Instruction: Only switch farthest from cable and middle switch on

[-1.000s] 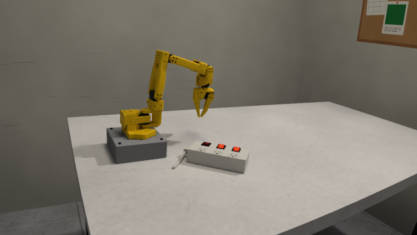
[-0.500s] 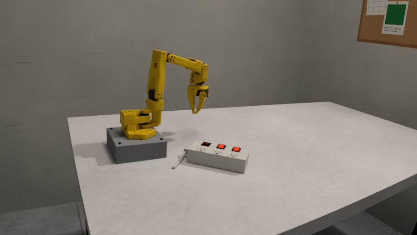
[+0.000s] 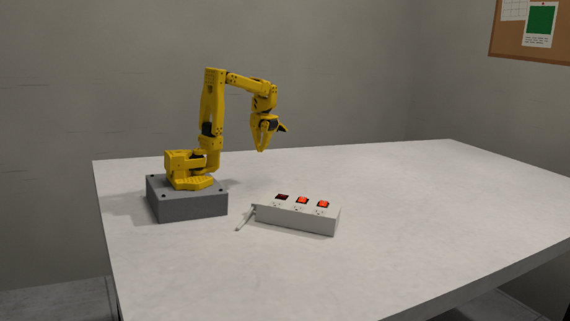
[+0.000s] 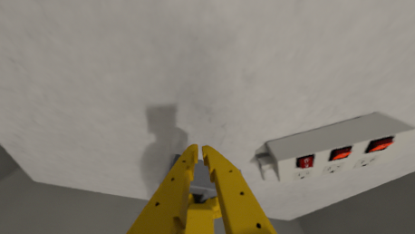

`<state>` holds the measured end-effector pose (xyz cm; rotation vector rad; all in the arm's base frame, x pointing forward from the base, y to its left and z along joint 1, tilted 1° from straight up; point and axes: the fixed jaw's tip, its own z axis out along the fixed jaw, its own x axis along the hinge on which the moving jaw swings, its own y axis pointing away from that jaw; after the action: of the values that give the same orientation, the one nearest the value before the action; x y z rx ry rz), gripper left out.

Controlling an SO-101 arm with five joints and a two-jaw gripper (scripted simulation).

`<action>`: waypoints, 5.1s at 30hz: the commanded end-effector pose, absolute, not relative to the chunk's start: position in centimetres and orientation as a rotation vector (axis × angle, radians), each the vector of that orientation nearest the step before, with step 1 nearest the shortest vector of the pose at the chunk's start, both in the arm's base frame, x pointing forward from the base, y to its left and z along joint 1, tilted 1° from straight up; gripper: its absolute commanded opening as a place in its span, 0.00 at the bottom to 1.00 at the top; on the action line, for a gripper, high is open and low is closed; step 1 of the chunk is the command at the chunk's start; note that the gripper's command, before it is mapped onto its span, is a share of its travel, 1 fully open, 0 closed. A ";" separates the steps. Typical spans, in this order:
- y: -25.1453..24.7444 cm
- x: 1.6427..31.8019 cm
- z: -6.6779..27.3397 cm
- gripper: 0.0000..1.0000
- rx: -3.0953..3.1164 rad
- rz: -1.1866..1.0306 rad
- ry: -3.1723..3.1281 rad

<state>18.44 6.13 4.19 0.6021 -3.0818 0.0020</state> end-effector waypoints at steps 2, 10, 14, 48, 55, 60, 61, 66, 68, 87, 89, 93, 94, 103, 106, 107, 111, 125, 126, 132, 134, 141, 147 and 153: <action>6.9 17.9 4.4 0.00 0.401 0.000 -3.115; 7.7 17.5 4.5 0.00 0.167 0.001 -3.136; 8.1 17.3 4.6 0.00 0.022 0.001 -3.140; 10.2 15.9 4.9 0.00 -0.732 0.004 -3.053; 10.4 15.7 4.9 0.00 -0.822 0.004 -3.030; 10.5 15.6 5.0 0.00 -0.851 0.004 -3.021; 10.5 15.6 5.0 0.00 -0.860 0.004 -3.019; 10.6 15.5 5.0 0.00 -0.896 0.005 -3.008; 10.6 15.5 5.0 0.00 -0.908 0.005 -3.005; 10.7 15.4 5.0 0.00 -0.945 0.005 -2.994; 10.7 15.4 5.0 0.00 -0.945 0.005 -2.994; 10.7 15.4 5.0 0.00 -0.945 0.005 -2.994; 10.7 15.4 5.0 0.00 -0.945 0.005 -2.994; 10.7 15.4 5.0 0.00 -0.945 0.005 -2.994; 10.7 15.4 5.0 0.00 -0.945 0.005 -2.994; 10.7 15.4 5.0 0.00 -0.945 0.005 -2.994; 10.7 15.4 5.0 0.00 -0.945 0.005 -2.994; 10.7 15.4 5.0 0.00 -0.945 0.005 -2.994; 10.7 15.4 5.0 0.00 -0.945 0.005 -2.994; 10.7 15.4 5.0 0.00 -0.945 0.005 -2.994; 10.7 15.4 5.0 0.00 -0.945 0.005 -2.994; 10.7 15.4 5.0 0.00 -0.945 0.005 -2.994; 10.7 15.4 5.0 0.00 -0.945 0.005 -2.994; 10.7 15.4 5.0 0.00 -0.945 0.005 -2.994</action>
<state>15.80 10.71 4.94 -0.9505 -2.9974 -0.0033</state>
